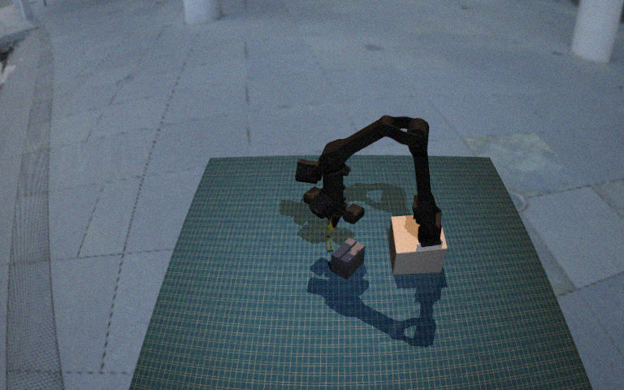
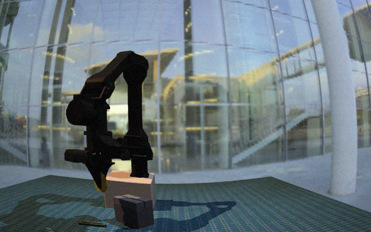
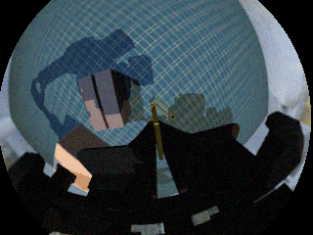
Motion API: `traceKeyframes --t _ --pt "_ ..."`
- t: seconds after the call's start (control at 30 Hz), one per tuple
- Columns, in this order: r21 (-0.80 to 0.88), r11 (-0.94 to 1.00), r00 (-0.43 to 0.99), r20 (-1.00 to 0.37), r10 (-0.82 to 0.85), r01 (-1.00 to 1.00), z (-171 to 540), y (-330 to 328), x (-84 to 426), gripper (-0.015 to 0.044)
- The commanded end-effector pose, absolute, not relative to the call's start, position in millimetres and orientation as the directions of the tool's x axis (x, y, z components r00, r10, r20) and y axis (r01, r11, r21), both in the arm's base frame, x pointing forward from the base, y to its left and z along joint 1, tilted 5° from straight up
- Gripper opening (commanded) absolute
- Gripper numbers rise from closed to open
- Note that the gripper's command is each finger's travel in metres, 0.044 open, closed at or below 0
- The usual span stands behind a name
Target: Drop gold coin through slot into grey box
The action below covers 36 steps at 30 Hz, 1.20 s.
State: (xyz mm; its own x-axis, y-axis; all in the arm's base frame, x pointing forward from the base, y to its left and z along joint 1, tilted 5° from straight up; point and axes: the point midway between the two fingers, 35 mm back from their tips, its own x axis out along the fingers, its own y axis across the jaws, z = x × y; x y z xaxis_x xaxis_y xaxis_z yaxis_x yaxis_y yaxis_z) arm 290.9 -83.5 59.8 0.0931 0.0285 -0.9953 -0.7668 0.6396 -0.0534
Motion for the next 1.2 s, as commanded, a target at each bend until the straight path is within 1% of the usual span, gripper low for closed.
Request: traceKeyframes --t 0.0,0.97,1.17 --pt "-0.059 0.643 0.095 -0.995 0.022 -0.764 60.6 -75.0 286.9 0.0" --pt "-0.055 0.643 0.094 -0.995 0.028 -0.764 56.9 -9.9 252.1 0.0" --pt "-0.049 0.64 0.091 -0.995 0.033 -0.767 56.6 -8.7 252.1 0.0"
